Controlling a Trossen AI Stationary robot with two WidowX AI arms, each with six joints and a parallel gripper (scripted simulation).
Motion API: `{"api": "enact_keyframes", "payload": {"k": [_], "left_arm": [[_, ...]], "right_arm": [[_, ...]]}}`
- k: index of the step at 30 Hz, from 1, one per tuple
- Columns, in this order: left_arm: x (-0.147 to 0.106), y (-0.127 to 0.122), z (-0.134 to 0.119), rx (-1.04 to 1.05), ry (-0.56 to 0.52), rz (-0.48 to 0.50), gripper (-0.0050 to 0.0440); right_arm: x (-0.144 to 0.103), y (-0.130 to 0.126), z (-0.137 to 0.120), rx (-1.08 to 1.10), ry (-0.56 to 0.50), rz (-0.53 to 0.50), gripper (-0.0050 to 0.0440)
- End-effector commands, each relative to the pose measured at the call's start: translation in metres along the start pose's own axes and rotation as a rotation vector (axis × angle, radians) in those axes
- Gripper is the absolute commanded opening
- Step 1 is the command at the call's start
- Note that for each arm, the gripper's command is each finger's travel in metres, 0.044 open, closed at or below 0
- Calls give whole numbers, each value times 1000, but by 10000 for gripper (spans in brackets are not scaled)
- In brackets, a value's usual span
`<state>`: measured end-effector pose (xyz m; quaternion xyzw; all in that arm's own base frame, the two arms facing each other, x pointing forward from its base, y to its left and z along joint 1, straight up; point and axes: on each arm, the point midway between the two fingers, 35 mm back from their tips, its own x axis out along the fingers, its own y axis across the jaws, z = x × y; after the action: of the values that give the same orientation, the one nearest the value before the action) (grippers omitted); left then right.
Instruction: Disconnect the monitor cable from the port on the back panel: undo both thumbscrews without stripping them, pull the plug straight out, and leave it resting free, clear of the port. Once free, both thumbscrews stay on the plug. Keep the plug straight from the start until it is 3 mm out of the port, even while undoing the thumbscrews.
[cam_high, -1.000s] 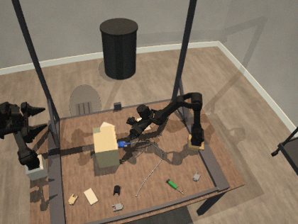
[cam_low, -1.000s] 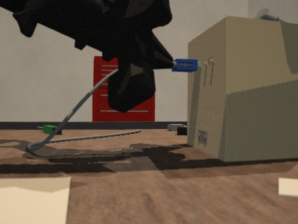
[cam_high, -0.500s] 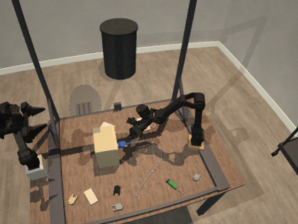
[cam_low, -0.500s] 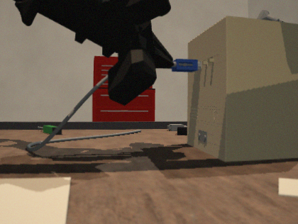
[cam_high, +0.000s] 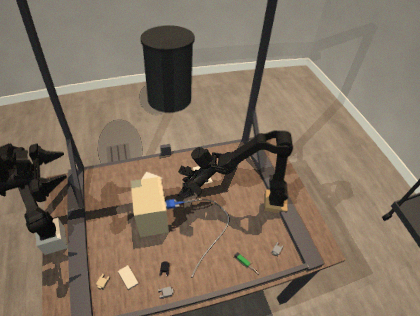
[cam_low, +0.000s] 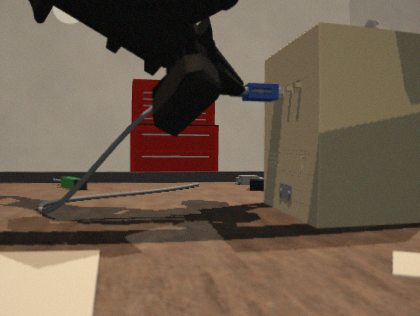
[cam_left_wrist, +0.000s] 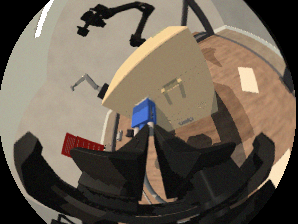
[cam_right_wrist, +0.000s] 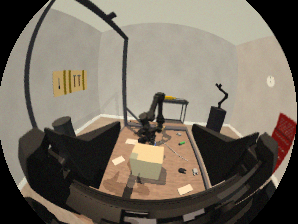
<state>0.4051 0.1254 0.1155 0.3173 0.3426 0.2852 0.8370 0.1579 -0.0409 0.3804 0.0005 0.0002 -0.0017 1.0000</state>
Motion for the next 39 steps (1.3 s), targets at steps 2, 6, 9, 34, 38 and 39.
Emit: {"api": "enact_keyframes", "payload": {"k": [2, 6, 9, 34, 38, 39], "left_arm": [[-5, 7, 4, -24, -13, 2, 0], [-5, 7, 4, -24, -13, 2, 0], [-5, 7, 4, -24, -13, 2, 0], [-2, 7, 6, -24, -13, 2, 312], [-2, 7, 6, -24, -13, 2, 408], [-2, 7, 6, -24, -13, 2, 432]], "right_arm": [[0, 1, 3, -7, -2, 3, 440], [0, 1, 3, -7, -2, 3, 440], [0, 1, 3, -7, -2, 3, 440], [0, 1, 3, -7, -2, 3, 440], [0, 1, 3, -7, -2, 3, 440], [0, 1, 3, -7, -2, 3, 440]]}}
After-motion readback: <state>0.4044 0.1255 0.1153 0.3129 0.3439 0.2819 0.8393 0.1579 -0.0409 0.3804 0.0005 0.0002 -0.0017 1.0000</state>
